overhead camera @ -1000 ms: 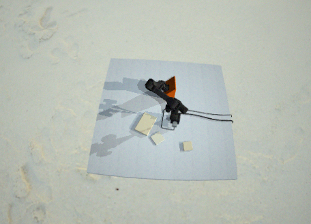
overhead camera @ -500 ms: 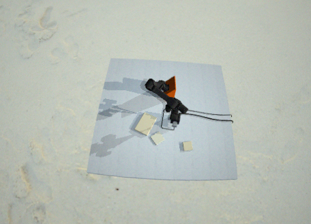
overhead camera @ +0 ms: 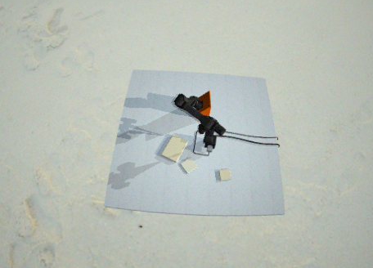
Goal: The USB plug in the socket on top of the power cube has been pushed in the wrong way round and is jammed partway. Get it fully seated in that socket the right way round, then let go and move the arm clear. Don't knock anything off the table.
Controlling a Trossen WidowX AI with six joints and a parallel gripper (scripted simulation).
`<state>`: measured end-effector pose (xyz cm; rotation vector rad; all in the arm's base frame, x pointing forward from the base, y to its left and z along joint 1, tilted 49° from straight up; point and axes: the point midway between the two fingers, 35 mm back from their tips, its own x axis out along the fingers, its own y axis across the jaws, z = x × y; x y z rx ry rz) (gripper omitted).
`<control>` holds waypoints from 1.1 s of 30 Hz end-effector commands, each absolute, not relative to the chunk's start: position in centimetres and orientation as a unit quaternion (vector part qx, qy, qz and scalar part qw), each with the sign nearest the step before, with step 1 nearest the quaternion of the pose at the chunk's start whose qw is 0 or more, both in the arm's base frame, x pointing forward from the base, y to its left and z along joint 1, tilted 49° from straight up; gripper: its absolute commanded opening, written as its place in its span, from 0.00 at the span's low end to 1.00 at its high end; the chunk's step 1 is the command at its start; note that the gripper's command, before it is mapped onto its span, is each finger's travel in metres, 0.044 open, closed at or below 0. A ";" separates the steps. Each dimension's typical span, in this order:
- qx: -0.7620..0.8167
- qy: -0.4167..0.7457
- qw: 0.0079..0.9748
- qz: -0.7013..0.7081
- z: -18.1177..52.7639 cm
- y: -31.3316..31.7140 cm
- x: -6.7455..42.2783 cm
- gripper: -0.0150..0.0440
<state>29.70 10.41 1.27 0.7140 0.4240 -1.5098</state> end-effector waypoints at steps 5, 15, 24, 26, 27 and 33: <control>0.316 0.187 0.651 -0.664 1.7 11.0 29.6 0.25; 0.316 0.187 0.651 -0.664 2.1 11.5 29.6 0.25; 0.316 0.187 0.651 -0.664 2.5 12.0 29.6 0.25; 0.316 0.187 0.651 -0.664 2.5 12.0 29.6 0.25; 0.316 0.187 0.651 -0.664 2.5 12.0 29.6 0.25; 0.296 0.207 0.660 -0.659 2.5 11.8 29.6 0.25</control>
